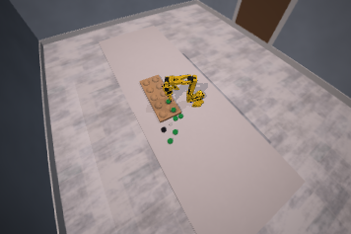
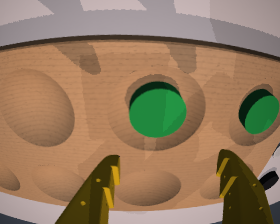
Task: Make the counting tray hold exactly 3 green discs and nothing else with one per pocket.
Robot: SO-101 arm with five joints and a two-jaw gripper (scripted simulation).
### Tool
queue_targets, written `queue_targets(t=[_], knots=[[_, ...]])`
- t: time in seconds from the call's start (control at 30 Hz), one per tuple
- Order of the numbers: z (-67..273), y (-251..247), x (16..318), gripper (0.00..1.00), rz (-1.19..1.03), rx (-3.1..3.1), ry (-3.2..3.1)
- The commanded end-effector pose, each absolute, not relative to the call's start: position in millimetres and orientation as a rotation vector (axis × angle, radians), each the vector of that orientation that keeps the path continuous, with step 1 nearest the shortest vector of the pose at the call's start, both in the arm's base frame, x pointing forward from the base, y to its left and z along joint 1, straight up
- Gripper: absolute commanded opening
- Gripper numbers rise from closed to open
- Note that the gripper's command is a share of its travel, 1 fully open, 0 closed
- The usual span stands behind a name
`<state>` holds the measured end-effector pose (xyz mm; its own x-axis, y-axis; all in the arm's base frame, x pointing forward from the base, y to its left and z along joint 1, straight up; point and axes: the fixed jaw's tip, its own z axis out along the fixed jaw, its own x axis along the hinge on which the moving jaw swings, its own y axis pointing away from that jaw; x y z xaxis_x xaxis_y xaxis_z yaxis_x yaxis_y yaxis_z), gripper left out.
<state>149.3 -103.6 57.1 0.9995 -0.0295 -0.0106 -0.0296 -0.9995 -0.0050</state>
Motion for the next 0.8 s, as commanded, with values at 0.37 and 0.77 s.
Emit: queue_targets(t=[0.37, 0.77], knots=[[68.1, -107.0, 155.0, 0.27, -0.068, -3.167, 0.063], [68.6, -104.0, 158.9, 0.27, -0.071, -3.161, 0.149]])
